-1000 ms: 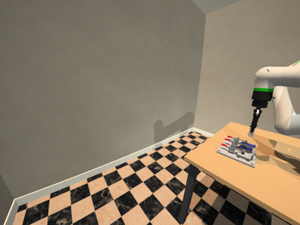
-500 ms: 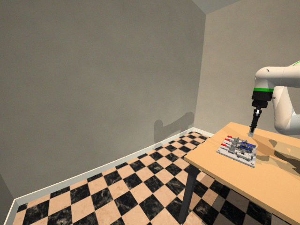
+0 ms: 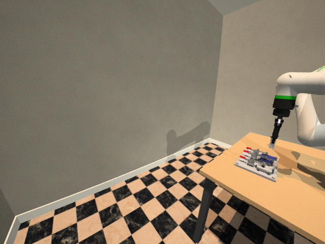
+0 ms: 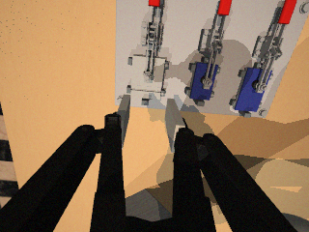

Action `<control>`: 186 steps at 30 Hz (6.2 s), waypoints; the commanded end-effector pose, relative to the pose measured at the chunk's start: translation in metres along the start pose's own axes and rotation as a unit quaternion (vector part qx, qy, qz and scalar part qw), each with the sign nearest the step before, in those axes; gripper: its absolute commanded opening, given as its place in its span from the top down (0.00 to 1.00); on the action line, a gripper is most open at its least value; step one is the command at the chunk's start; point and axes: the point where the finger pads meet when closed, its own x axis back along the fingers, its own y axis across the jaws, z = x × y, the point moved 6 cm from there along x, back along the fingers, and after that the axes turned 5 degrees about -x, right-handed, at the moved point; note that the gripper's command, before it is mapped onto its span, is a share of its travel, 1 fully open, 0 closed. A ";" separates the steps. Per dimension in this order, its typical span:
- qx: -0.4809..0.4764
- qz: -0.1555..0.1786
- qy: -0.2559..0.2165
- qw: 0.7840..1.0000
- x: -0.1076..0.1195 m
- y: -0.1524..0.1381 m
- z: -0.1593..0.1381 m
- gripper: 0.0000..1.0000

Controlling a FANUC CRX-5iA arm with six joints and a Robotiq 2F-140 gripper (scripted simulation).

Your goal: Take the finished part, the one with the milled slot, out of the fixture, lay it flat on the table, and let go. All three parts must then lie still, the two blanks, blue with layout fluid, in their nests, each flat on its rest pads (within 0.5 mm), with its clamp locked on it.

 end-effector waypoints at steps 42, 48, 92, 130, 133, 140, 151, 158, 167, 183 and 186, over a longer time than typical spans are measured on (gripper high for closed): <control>0.000 0.000 0.000 1.000 0.000 0.000 0.000 0.72; 0.000 0.001 0.000 1.000 0.000 0.000 0.000 0.72; 0.000 0.001 0.000 1.000 0.000 -0.001 0.000 0.72; 0.000 0.000 0.000 1.000 -0.035 -0.001 0.000 0.72; 0.000 0.000 0.000 1.000 -0.047 -0.001 0.000 0.72; 0.000 0.001 0.000 1.000 -0.060 -0.001 0.000 0.72; 0.000 0.001 0.000 1.000 -0.060 -0.002 0.009 0.72; 0.000 0.001 0.000 1.000 -0.060 -0.005 0.044 0.72; 0.000 0.001 0.000 1.000 -0.060 -0.009 0.094 0.72; 0.000 0.001 0.000 1.000 -0.060 -0.013 0.134 0.72; 0.000 0.000 0.000 1.000 -0.060 -0.013 0.134 0.72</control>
